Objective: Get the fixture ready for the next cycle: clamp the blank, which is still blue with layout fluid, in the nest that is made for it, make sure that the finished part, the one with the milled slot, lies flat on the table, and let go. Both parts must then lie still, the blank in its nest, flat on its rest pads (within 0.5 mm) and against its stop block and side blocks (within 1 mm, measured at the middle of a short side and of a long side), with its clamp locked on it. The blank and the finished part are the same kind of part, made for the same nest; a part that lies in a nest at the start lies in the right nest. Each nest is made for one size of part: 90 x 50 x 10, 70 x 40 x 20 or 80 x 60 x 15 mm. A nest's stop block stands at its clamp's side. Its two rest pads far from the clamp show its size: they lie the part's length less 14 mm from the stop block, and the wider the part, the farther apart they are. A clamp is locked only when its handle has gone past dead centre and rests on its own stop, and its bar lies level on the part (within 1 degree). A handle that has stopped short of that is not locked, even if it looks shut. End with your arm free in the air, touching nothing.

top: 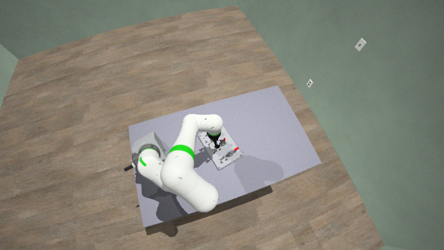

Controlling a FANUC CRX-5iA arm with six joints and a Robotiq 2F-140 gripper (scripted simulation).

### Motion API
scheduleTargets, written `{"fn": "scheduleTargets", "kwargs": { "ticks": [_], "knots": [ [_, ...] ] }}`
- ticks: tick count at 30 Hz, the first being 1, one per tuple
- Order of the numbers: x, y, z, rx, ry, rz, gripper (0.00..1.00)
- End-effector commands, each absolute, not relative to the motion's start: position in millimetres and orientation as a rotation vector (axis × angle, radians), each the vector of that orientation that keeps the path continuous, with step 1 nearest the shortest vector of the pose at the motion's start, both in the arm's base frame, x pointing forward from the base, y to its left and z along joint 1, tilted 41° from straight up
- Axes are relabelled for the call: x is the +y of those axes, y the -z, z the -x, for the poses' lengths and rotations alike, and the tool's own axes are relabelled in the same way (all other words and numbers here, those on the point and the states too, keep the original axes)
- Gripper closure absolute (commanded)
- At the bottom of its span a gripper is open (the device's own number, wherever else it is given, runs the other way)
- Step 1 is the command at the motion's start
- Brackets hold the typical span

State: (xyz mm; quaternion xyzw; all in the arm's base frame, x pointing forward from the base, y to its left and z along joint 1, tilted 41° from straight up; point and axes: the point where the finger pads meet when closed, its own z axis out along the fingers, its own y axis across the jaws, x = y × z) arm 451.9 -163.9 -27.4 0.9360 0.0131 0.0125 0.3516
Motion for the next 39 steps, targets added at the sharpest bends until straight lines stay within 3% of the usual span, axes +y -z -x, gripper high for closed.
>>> {"fn": "scheduleTargets", "kwargs": {
  "ticks": [1, 39],
  "knots": [
    [-165.7, 25.6, -452.1, 0.034, -0.033, -2.423, 1.0],
    [-320.8, -110.3, -455.5, 0.034, -0.033, -2.423, 1.0]
  ]
}}
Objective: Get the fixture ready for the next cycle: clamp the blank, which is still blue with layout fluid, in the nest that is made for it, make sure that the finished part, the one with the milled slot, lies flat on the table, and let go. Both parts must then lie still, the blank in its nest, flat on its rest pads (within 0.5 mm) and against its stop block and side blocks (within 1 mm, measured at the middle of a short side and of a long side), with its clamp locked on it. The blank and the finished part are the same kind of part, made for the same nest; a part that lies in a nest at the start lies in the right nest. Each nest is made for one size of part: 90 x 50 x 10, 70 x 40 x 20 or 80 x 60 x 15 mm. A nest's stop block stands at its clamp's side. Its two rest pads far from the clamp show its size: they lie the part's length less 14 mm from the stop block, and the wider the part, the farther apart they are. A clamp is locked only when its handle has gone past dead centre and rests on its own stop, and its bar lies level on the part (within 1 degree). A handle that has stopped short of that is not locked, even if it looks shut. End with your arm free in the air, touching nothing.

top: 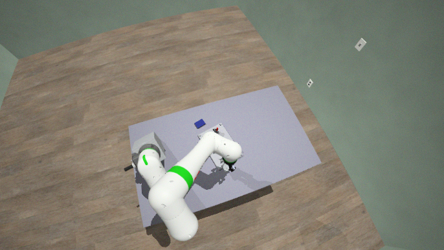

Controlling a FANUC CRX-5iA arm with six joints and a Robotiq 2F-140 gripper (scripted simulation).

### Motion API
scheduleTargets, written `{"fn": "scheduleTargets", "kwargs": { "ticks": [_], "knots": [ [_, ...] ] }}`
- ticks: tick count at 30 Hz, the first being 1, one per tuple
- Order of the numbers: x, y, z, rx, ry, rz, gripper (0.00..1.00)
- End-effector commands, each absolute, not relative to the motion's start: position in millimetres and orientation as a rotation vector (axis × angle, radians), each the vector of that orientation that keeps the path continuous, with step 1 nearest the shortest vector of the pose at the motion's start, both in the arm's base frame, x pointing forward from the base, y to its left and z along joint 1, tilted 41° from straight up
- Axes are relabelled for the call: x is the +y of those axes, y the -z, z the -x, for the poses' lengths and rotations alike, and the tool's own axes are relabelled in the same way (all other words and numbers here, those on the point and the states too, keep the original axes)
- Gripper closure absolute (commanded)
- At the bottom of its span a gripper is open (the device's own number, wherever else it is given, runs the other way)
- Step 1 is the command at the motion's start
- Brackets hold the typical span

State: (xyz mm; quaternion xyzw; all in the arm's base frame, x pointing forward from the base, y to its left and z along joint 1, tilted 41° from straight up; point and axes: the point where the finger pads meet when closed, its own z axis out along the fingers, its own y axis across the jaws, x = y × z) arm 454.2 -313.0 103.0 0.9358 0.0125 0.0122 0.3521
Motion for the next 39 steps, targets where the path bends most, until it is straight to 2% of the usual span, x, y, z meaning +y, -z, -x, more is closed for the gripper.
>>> {"fn": "scheduleTargets", "kwargs": {
  "ticks": [1, 39],
  "knots": [
    [-324.0, -113.2, -455.6, 0.034, -0.033, -2.423, 1.0],
    [-338.7, -124.7, -455.9, 0.034, -0.033, -2.423, 1.0]
  ]
}}
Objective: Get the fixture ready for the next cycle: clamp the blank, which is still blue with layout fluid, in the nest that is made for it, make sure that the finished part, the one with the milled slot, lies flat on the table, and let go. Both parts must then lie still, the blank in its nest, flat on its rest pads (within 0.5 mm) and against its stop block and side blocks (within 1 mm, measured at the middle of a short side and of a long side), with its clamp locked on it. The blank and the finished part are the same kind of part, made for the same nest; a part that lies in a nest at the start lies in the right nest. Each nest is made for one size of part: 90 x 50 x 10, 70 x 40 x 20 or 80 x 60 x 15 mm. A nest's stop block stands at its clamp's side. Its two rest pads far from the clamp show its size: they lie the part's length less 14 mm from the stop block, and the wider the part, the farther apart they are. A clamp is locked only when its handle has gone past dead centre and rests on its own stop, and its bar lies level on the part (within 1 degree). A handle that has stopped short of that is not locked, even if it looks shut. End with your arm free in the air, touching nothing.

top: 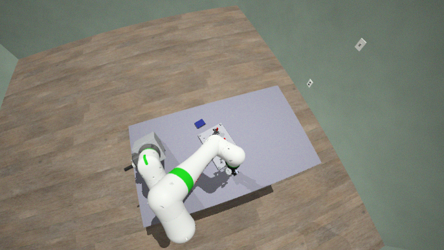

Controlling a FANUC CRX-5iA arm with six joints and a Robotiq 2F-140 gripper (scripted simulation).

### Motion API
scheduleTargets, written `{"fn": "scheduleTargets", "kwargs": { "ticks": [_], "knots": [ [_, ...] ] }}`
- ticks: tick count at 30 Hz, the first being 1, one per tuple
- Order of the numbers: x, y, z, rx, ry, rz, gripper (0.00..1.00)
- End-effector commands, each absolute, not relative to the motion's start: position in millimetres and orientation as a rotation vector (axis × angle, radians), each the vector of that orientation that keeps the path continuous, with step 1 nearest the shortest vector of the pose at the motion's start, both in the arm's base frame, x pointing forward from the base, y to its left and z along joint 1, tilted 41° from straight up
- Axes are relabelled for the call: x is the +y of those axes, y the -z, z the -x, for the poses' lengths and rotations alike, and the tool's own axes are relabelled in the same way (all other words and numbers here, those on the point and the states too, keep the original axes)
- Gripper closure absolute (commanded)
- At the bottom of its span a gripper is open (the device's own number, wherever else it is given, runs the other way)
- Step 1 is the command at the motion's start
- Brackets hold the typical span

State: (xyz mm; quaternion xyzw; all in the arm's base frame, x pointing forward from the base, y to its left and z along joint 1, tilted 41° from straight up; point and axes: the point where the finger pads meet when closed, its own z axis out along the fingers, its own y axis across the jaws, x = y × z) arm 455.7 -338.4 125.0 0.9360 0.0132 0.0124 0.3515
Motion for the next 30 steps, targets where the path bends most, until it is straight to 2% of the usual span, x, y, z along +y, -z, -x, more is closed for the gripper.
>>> {"fn": "scheduleTargets", "kwargs": {
  "ticks": [1, 30],
  "knots": [
    [-339.2, -124.0, -455.9, 0.034, -0.033, -2.423, 1.0],
    [-390.8, -65.2, -458.6, 0.034, -0.033, -2.423, 1.0]
  ]
}}
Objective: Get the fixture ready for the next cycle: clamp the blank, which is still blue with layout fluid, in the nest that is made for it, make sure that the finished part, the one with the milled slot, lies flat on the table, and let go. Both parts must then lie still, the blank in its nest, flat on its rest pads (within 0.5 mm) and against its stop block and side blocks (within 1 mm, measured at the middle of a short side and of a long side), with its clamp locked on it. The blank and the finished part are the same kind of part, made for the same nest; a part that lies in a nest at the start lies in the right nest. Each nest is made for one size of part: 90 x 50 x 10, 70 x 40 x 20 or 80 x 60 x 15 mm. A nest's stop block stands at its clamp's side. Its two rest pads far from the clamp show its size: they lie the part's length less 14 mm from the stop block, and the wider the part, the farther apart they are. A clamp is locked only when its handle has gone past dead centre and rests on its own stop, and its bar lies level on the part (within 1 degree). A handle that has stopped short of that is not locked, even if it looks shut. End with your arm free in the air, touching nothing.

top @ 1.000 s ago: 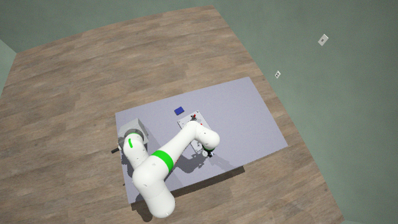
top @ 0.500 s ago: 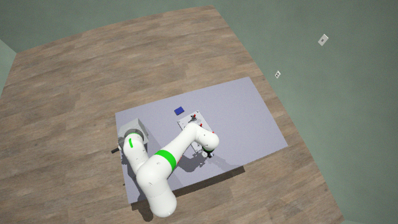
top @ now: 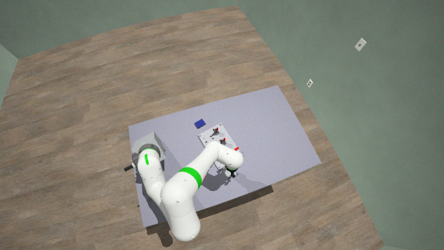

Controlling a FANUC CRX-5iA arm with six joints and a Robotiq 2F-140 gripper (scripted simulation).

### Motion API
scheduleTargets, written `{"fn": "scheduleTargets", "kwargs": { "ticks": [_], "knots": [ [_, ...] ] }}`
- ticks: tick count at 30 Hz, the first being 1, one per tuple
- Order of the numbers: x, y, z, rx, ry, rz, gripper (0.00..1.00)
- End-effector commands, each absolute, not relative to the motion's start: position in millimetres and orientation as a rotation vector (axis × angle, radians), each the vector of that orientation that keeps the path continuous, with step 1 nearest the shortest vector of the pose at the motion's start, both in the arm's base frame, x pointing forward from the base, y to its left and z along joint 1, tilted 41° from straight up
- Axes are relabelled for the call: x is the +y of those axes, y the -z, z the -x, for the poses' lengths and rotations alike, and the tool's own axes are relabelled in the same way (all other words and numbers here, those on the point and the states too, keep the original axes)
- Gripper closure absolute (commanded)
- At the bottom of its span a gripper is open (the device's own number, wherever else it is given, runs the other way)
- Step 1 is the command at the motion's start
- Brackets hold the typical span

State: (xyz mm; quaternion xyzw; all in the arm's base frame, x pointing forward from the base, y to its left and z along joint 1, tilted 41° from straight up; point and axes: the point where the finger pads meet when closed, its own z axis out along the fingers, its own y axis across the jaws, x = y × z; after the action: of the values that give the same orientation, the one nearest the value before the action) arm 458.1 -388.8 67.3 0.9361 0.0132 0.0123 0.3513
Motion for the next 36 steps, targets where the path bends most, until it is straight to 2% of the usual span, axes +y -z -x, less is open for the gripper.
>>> {"fn": "scheduleTargets", "kwargs": {
  "ticks": [1, 36],
  "knots": [
    [-391.5, -64.3, -458.6, 0.034, -0.033, -2.423, 1.0],
    [-393.9, -61.6, -458.7, 0.034, -0.033, -2.423, 1.0]
  ]
}}
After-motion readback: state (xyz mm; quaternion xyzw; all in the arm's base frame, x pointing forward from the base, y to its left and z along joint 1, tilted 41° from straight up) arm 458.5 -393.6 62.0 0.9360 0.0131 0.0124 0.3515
